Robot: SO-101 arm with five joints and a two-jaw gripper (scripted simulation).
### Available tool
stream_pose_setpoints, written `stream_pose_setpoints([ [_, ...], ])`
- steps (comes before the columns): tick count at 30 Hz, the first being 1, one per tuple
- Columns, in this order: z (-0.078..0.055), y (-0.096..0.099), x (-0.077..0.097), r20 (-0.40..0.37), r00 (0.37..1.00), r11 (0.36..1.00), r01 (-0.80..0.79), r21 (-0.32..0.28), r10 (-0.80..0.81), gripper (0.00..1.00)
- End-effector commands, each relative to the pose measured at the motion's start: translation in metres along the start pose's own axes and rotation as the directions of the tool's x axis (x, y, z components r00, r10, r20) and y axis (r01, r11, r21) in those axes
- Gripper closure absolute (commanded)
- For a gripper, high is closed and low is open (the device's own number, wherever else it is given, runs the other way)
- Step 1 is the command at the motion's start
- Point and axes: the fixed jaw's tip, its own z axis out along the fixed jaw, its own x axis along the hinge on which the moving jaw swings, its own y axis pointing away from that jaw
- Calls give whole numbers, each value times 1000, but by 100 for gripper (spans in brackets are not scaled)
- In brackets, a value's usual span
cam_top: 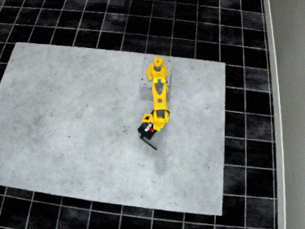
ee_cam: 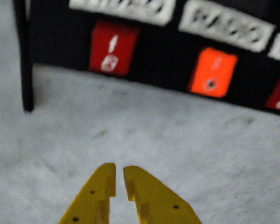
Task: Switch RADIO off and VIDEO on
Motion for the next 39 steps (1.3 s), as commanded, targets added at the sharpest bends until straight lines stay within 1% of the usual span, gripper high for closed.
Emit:
stream_pose_setpoints([
  [1, 7, 7, 21, -25, 995, 994, 99, -49, -100, 100],
  [4, 9, 9, 30, -39, 988, 986, 144, -85, -148, 100],
  [8, 10, 10, 35, -46, 984, 980, 168, -104, -173, 100],
  [39, 10, 10, 36, -46, 984, 980, 169, -104, -174, 100],
])
